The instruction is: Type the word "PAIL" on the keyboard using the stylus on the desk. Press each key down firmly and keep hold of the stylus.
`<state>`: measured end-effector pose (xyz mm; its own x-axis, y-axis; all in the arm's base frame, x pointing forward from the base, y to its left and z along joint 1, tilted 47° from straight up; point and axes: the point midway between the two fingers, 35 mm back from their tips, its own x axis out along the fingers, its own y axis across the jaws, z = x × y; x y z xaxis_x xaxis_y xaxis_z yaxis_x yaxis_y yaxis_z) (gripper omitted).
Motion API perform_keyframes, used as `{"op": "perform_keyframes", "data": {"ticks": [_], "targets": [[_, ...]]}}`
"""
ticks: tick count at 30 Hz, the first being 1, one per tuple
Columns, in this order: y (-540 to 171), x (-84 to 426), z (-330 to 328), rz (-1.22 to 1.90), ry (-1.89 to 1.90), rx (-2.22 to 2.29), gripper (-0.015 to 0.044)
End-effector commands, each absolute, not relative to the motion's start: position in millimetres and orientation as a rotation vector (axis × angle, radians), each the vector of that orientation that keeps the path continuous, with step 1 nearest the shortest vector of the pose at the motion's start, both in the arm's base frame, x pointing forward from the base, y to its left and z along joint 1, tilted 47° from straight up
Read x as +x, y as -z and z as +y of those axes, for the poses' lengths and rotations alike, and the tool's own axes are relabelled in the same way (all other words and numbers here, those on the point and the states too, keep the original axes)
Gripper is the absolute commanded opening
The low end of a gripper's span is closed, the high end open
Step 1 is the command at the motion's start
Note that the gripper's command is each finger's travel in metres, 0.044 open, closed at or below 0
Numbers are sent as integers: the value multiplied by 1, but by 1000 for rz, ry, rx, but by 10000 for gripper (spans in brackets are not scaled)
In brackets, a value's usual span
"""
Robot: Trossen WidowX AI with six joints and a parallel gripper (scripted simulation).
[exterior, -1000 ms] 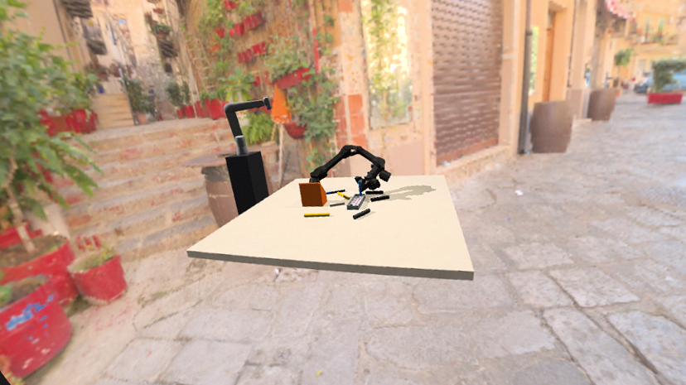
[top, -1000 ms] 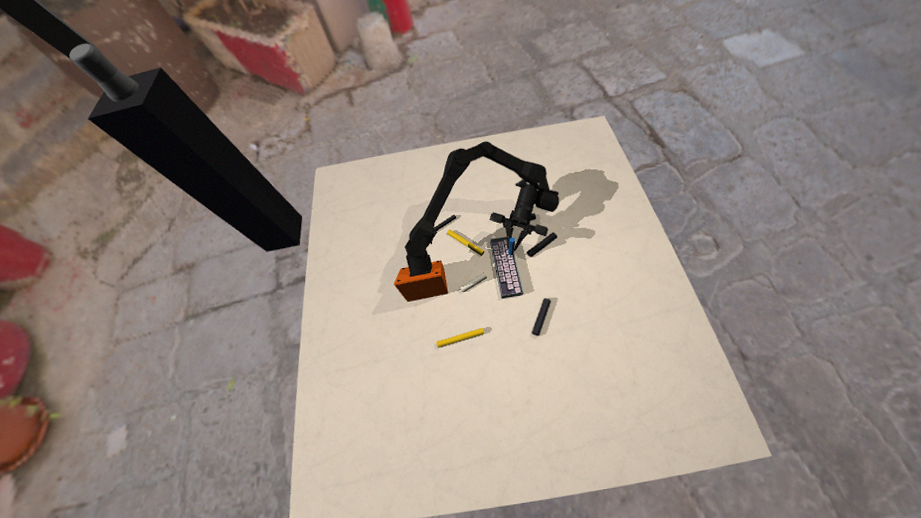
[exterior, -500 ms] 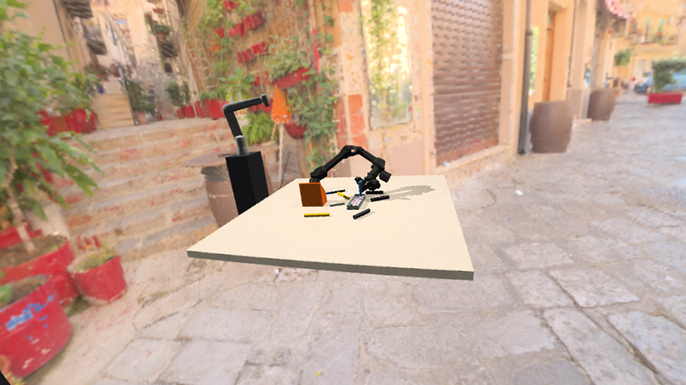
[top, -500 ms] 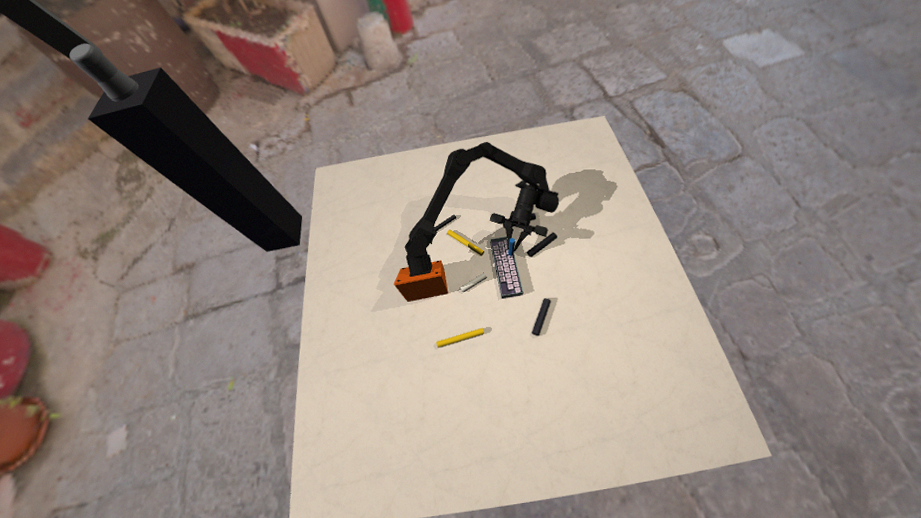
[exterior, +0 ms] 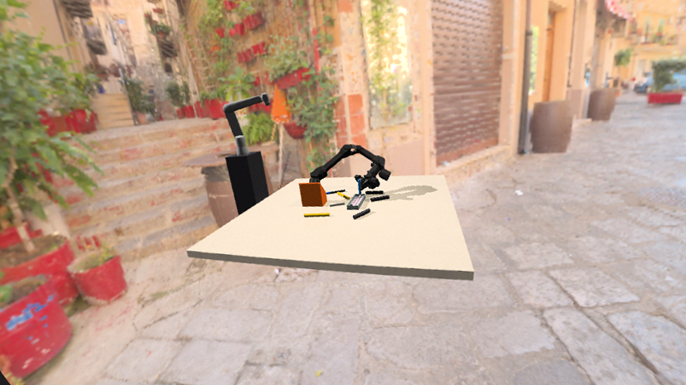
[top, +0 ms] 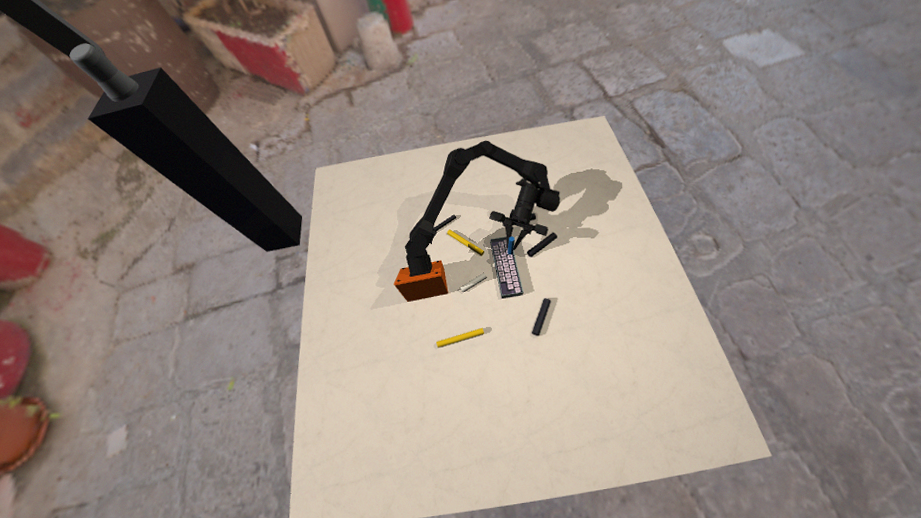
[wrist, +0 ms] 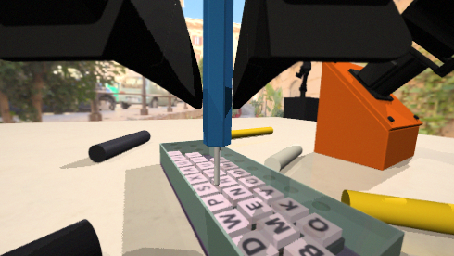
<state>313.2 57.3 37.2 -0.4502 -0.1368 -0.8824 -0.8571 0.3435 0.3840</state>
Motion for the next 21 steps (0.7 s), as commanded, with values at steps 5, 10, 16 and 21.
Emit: {"op": "perform_keyframes", "data": {"ticks": [5,10,16,21], "targets": [[-54,313,41,1816,-1147,-883,81],[-54,313,41,1816,-1147,-883,81],[-48,313,40,1820,-1148,-876,12],[-29,315,19,1818,-1146,-881,0]]}}
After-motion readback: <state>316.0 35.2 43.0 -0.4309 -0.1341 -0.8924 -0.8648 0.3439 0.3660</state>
